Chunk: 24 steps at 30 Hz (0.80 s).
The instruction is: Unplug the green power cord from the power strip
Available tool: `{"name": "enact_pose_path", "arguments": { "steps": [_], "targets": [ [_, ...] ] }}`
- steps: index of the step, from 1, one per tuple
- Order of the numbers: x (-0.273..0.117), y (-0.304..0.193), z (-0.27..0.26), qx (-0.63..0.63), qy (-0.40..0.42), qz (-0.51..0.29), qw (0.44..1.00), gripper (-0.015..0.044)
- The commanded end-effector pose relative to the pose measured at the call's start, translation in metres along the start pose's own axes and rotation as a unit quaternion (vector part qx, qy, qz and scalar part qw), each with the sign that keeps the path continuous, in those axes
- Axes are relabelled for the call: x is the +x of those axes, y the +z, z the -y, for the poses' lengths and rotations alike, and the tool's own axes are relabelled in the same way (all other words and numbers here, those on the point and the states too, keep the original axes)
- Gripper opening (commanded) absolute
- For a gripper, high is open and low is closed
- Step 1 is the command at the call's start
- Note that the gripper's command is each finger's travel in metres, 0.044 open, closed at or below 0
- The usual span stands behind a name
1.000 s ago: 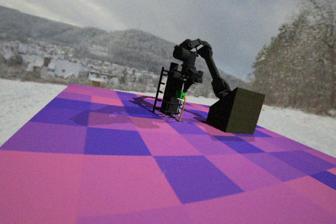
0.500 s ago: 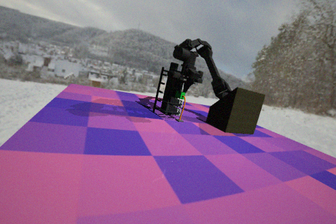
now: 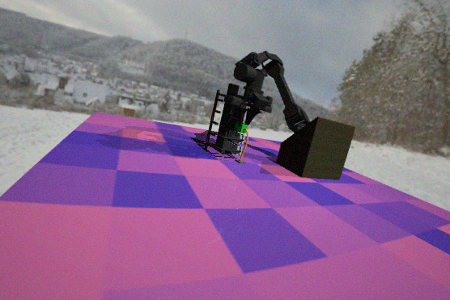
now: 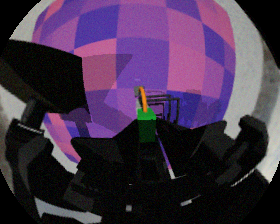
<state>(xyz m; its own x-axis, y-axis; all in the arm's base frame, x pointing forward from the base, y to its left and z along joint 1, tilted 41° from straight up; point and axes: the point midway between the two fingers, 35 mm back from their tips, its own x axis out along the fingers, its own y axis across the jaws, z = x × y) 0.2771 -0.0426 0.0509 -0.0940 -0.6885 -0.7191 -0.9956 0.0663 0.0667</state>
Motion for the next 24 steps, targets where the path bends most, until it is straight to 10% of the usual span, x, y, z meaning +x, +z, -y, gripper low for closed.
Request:
{"name": "enact_pose_path", "arguments": {
  "steps": [1, 20, 24],
  "targets": [
    [-0.007, 0.032, 0.0, -0.013, -0.003, 0.035, 0.999, 0.0],
    [-0.013, 0.062, -0.006, -0.014, -0.003, 0.034, 0.999, 0.0],
    [-0.008, 0.044, -0.003, 0.001, 0.002, 0.028, 1.0, 0.0105]
  ]
}}
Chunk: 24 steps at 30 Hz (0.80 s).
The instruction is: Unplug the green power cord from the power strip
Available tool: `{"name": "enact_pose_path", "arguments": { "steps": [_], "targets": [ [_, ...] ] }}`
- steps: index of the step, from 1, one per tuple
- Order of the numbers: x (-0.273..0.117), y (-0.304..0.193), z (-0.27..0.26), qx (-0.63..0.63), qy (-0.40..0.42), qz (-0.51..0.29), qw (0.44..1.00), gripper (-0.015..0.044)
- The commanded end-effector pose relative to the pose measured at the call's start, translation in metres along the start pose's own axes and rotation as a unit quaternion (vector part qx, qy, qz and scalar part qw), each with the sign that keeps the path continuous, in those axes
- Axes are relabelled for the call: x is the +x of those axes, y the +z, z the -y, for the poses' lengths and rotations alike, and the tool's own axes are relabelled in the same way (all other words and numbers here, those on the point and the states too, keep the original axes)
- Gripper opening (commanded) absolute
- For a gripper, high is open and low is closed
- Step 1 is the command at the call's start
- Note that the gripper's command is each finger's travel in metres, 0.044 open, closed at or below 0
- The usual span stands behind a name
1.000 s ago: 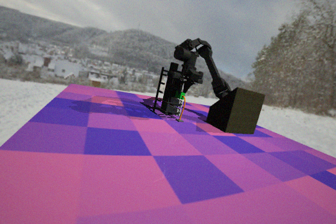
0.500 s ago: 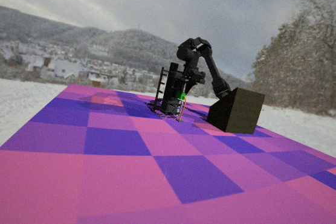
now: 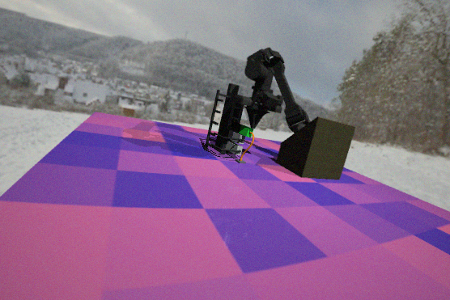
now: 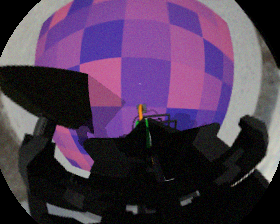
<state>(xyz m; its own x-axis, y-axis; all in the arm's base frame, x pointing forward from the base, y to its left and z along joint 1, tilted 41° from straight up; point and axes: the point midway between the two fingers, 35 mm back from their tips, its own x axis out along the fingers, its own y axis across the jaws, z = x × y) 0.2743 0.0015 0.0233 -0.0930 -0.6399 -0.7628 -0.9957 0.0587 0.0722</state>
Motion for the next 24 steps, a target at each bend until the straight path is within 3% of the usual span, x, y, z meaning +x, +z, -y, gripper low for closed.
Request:
{"name": "enact_pose_path", "arguments": {
  "steps": [1, 3, 24],
  "targets": [
    [0.0022, -0.007, 0.0008, 0.005, 0.002, -0.005, 1.0, 0.0131],
    [0.0022, -0.007, 0.0008, 0.005, 0.002, -0.005, 1.0, 0.016],
    [-0.0061, -0.0126, 0.0011, -0.009, -0.002, -0.001, 1.0, 0.016]
  ]
}}
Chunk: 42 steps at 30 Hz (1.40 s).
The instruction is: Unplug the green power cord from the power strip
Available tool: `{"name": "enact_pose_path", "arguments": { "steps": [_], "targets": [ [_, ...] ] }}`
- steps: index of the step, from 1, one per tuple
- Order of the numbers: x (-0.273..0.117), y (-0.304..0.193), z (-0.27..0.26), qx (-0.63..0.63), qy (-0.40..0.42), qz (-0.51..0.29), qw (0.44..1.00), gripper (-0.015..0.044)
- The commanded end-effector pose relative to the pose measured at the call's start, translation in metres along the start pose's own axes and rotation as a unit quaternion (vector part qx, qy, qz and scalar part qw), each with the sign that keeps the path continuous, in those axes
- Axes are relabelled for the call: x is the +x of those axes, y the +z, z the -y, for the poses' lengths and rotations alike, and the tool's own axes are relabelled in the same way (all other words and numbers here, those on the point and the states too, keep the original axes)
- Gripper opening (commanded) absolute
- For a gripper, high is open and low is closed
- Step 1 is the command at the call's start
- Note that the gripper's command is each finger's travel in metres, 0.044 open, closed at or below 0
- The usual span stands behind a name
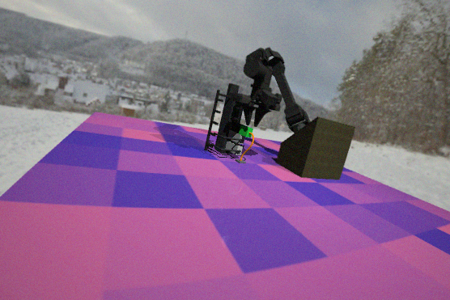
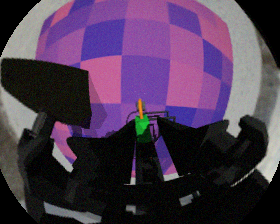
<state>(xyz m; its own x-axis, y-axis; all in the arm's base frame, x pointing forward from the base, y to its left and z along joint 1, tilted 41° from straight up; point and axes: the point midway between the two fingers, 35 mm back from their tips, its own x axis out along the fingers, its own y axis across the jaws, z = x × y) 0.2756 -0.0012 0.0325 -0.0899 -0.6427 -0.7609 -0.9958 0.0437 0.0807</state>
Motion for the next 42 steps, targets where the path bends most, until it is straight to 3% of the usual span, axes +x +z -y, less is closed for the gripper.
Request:
{"name": "enact_pose_path", "arguments": {
  "steps": [1, 34, 42],
  "targets": [
    [-0.001, -0.006, 0.0, -0.001, 0.0, 0.0, 1.0, 0.016],
    [0.011, -0.032, 0.0, -0.001, 0.0, -0.001, 1.0, 0.016],
    [0.009, -0.032, 0.0, 0.002, 0.0, 0.003, 1.0, 0.0107]
  ]
}}
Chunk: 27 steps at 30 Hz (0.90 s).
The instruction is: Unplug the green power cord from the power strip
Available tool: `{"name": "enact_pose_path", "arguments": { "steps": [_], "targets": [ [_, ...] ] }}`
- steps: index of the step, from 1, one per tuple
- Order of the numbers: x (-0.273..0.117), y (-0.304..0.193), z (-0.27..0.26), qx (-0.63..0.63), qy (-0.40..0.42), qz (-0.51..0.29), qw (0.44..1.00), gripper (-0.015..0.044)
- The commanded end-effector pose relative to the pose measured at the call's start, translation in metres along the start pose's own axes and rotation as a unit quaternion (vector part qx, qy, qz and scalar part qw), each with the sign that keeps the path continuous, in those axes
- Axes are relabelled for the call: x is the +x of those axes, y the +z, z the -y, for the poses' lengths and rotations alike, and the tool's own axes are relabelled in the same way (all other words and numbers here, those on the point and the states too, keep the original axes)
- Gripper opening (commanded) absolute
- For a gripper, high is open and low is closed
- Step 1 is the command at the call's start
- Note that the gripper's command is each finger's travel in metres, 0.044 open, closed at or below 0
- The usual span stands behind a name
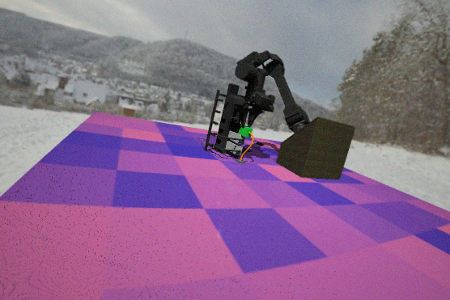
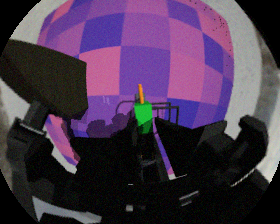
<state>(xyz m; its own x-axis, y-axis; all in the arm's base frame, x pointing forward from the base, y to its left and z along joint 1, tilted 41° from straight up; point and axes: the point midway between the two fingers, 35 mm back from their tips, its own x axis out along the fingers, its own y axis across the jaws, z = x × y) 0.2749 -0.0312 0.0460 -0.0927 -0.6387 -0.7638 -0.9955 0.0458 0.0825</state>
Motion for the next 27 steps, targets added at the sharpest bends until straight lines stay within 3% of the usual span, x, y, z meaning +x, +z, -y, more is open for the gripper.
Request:
{"name": "enact_pose_path", "arguments": {
  "steps": [1, 16, 27],
  "targets": [
    [0.0, 0.0, 0.001, 0.002, -0.002, 0.0, 1.0, 0.01],
    [0.0, 0.0, 0.001, 0.002, -0.002, 0.0, 1.0, 0.0],
    [-0.001, 0.014, 0.002, 0.001, -0.002, 0.001, 1.0, 0.0]
  ]
}}
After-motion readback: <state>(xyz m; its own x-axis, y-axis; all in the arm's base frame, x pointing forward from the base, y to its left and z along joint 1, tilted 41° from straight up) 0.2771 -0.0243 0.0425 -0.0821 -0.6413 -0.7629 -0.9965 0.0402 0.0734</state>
